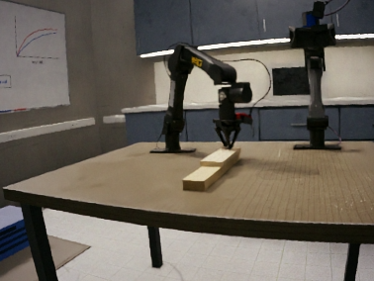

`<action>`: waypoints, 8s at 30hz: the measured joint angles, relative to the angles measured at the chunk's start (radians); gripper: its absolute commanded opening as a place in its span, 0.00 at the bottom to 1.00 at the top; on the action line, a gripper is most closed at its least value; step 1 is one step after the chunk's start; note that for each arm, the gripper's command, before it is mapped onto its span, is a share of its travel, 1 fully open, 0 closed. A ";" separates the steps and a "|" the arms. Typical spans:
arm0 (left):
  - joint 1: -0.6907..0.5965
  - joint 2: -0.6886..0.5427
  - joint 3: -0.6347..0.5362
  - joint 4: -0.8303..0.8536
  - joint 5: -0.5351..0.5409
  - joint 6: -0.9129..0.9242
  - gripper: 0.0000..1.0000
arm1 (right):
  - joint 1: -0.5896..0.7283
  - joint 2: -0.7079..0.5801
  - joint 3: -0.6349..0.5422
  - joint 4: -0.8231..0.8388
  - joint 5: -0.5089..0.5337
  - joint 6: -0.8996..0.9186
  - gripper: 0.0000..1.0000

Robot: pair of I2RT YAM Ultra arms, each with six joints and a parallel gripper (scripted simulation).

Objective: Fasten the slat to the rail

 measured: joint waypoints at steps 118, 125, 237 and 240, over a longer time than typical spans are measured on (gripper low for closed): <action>0.000 0.000 0.000 0.000 0.000 0.000 1.00 | 0.000 0.000 -0.011 0.032 0.000 0.793 0.11; 0.000 0.000 0.000 0.000 0.000 0.000 1.00 | 0.000 0.000 -0.011 0.032 0.000 1.031 0.11; 0.000 0.000 0.000 0.000 0.000 0.000 1.00 | 0.000 0.002 -0.011 0.025 0.000 2.949 0.34; 0.000 0.000 0.000 0.000 0.000 0.000 1.00 | 0.000 0.002 -0.011 0.025 0.000 2.811 0.34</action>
